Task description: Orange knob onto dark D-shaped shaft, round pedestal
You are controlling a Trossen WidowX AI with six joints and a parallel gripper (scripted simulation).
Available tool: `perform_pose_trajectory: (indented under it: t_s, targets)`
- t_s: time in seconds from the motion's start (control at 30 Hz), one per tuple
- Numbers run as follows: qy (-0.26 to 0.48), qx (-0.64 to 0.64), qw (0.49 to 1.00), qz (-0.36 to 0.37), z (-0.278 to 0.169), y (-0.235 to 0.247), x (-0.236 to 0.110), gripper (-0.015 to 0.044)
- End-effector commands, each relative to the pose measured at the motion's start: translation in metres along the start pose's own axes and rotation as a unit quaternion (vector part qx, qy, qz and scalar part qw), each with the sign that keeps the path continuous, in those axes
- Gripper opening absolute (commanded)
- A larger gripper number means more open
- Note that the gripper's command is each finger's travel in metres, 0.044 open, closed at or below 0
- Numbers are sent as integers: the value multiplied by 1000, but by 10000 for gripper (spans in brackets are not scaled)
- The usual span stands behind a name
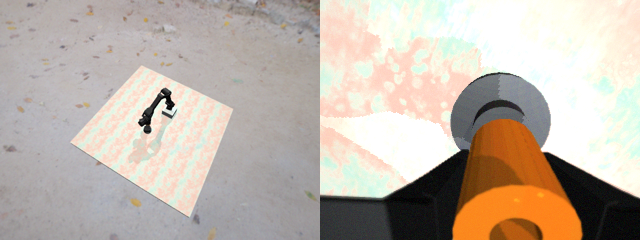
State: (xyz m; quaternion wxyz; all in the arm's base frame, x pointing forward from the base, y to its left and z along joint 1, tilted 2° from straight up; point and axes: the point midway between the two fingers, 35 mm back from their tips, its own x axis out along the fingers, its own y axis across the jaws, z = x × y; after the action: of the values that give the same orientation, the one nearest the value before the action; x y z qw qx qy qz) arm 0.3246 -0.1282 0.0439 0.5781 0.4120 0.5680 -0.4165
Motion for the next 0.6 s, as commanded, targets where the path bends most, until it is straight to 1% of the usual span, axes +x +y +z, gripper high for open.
perform_pose_trajectory:
  t_s: [0.0, 0.57]
  targets:
    - [-1, 18, 1000, -1, 0, 0, 2, 0]
    - [-1, 18, 1000, -1, 0, -1, 3, 0]
